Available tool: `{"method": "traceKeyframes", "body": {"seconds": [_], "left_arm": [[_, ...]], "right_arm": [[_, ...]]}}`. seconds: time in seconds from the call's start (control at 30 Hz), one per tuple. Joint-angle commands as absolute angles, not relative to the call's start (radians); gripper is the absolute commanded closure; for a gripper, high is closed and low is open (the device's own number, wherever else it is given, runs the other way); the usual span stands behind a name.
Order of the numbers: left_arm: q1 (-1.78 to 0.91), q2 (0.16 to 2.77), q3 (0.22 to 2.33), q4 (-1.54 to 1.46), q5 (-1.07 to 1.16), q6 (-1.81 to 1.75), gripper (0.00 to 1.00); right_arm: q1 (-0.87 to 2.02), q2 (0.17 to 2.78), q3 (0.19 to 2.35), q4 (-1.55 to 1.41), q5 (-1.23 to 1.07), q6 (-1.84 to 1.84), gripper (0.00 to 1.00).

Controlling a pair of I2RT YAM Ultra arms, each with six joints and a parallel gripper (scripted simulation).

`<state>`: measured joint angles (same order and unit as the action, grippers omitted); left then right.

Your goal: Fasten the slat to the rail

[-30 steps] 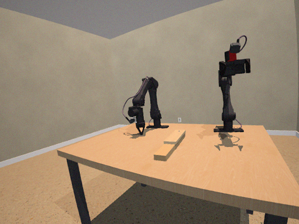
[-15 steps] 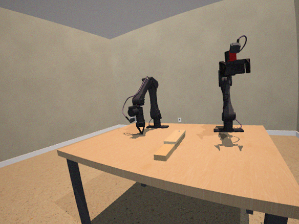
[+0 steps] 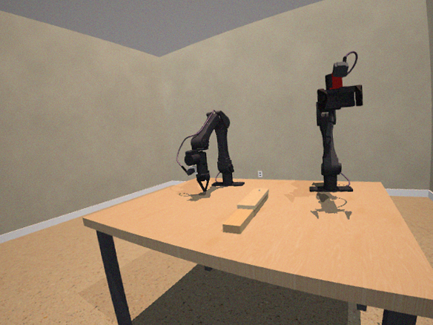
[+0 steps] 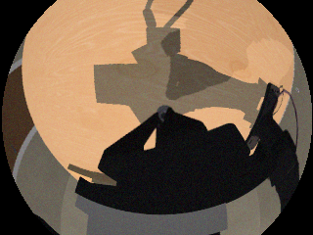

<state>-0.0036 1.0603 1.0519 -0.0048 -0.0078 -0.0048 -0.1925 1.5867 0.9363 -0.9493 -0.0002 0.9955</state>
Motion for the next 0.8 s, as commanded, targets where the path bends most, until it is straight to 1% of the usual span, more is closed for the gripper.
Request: {"method": "traceKeyframes", "body": {"seconds": [0.0, 0.77], "left_arm": [[0.000, 1.045, 1.053, 0.005, 0.000, 0.000, 0.00], [0.000, 1.045, 1.053, 0.005, 0.000, 0.000, 0.00]], "right_arm": [[-0.194, 1.546, 0.979, -0.996, 0.000, 0.997, 0.88], [-0.195, 1.505, 1.055, -1.110, 0.000, 0.999, 0.88]]}}
